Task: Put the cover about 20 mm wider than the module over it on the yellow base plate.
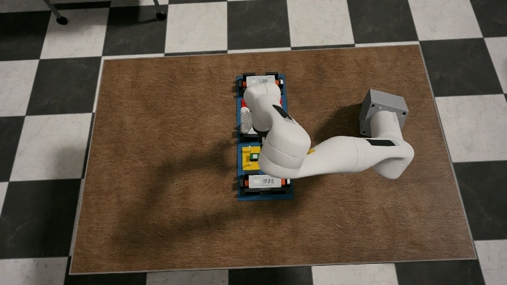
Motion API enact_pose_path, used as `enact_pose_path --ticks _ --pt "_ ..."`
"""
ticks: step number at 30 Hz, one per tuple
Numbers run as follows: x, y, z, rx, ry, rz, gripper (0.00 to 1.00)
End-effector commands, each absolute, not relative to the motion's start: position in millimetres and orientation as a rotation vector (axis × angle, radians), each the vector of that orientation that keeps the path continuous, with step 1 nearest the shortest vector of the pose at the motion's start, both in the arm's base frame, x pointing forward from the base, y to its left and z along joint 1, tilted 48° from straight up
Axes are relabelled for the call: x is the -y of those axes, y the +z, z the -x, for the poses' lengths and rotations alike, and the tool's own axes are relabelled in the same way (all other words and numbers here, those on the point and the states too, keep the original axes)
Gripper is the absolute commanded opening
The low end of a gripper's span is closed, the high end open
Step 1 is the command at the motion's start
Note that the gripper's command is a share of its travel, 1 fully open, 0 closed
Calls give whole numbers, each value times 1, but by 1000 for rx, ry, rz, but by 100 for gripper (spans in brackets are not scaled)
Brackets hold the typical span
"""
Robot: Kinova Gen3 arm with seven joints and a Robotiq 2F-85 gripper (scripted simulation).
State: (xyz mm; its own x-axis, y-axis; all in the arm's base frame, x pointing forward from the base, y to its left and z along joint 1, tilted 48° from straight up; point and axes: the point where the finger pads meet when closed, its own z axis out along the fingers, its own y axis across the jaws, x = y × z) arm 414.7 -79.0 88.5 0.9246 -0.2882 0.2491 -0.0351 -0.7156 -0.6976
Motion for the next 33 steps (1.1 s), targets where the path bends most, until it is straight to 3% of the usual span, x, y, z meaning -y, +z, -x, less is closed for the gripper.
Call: enact_pose_path --ticks 1,33 --pt "61 106 -416 -230 -446 2340 100" --pt "-16 178 -421 -230 -446 2339 100"
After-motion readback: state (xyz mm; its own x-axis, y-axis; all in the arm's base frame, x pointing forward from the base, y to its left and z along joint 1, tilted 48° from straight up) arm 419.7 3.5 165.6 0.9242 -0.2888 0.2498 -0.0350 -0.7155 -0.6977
